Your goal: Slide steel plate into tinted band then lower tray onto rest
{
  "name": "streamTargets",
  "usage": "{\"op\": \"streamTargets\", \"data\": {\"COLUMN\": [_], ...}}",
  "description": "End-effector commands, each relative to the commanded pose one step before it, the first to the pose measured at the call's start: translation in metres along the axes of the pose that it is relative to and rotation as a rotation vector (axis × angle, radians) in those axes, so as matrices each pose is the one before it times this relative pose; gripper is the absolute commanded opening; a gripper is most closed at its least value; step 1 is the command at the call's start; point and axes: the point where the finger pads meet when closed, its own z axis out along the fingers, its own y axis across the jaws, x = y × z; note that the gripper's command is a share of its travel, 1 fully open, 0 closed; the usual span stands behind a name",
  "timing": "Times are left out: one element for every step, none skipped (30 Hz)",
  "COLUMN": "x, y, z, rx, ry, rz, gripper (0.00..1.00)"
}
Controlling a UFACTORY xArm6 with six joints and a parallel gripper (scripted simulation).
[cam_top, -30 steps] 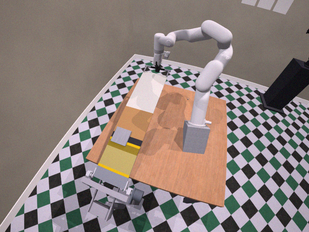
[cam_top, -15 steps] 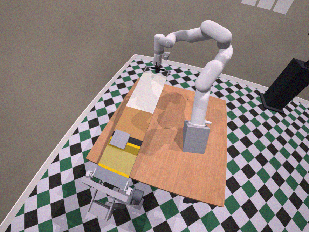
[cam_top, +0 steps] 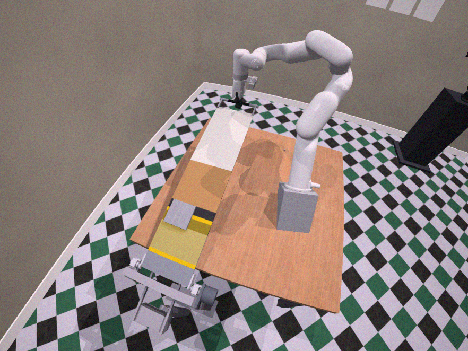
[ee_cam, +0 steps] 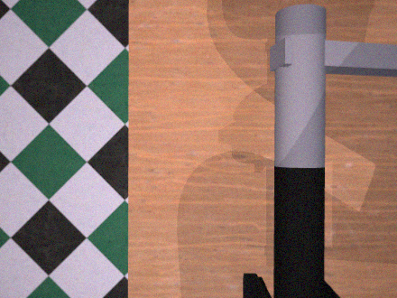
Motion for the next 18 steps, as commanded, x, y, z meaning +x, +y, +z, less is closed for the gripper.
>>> {"op": "streamTargets", "data": {"x": [-0.00082,0.00000,0.00000,0.00000,0.00000,0.00000,0.00000,0.00000,0.00000,0.00000,0.00000,0.00000,0.00000,0.00000,0.00000,0.00000,0.00000,0.00000], "y": [0.00088,-0.00012,-0.00025,-0.00040,-0.00053,-0.00064,0.00000,0.00000,-0.00116,-0.00155,-0.00123,-0.00105,-0.00096,-0.00087,-0.00071,-0.00059,-0.00048,-0.00036], "z": [-0.01186,0.00028,0.00103,0.00182,0.00243,0.00300,0.00000,0.00000,0.00556,0.00769,0.00635,0.00566,0.00536,0.00498,0.00424,0.00363,0.00298,0.00229], "rx": [0.00195,0.00000,0.00000,0.00000,0.00000,0.00000,0.00000,0.00000,0.00000,0.00000,0.00000,0.00000,0.00000,0.00000,0.00000,0.00000,0.00000,0.00000], "ry": [-0.00332,0.00000,0.00000,0.00000,0.00000,0.00000,0.00000,0.00000,0.00000,0.00000,0.00000,0.00000,0.00000,0.00000,0.00000,0.00000,0.00000,0.00000], "rz": [0.00218,0.00000,0.00000,0.00000,0.00000,0.00000,0.00000,0.00000,0.00000,0.00000,0.00000,0.00000,0.00000,0.00000,0.00000,0.00000,0.00000,0.00000], "gripper": [0.00,0.00,0.00,0.00,0.00,0.00,0.00,0.00,0.00,0.00,0.00,0.00,0.00,0.00,0.00,0.00,0.00,0.00]}}
